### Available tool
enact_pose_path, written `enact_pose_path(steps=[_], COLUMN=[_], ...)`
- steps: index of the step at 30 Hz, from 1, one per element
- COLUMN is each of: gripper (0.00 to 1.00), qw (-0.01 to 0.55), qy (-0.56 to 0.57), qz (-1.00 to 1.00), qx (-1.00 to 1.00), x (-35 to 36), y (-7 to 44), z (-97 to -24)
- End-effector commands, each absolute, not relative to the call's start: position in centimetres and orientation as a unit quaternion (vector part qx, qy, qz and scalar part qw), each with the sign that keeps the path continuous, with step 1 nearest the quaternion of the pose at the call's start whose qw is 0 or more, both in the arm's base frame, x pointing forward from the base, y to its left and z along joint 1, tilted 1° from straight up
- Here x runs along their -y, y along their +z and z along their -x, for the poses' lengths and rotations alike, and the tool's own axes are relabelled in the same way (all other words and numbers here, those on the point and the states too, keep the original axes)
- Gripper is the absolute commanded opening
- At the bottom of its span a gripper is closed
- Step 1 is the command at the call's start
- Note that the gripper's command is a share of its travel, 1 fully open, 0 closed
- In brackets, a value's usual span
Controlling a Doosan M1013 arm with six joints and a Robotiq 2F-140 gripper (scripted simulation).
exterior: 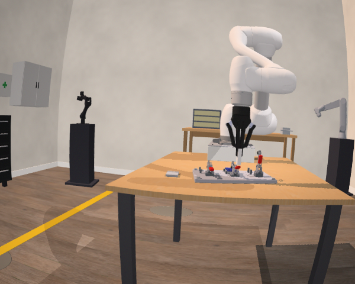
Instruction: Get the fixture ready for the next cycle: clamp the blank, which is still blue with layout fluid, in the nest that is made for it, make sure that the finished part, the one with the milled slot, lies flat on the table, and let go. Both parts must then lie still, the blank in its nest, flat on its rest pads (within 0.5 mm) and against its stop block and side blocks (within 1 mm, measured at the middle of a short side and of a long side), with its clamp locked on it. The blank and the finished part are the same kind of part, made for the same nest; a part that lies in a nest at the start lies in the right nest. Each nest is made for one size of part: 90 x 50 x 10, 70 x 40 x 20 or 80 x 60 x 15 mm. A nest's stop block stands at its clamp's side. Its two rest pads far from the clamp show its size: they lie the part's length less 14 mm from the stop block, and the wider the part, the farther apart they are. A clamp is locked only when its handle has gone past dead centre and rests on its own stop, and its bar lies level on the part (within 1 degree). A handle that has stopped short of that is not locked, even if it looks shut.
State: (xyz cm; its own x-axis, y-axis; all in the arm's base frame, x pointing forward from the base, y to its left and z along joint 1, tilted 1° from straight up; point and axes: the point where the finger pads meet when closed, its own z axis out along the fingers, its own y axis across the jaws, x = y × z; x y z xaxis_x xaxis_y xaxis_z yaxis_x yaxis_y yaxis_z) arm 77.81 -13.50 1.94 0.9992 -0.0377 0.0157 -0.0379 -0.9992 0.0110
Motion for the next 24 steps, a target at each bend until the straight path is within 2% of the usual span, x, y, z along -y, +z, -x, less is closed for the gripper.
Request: enact_pose_path(steps=[1,24], gripper=[0.00,0.00], qw=[0.006,0.006], qy=[0.008,0.008], qz=[-1.000,-1.000], qx=[0.019,0.019], x=[13.49,13.50], y=[1.96,1.58], z=[-77.81,-77.82])
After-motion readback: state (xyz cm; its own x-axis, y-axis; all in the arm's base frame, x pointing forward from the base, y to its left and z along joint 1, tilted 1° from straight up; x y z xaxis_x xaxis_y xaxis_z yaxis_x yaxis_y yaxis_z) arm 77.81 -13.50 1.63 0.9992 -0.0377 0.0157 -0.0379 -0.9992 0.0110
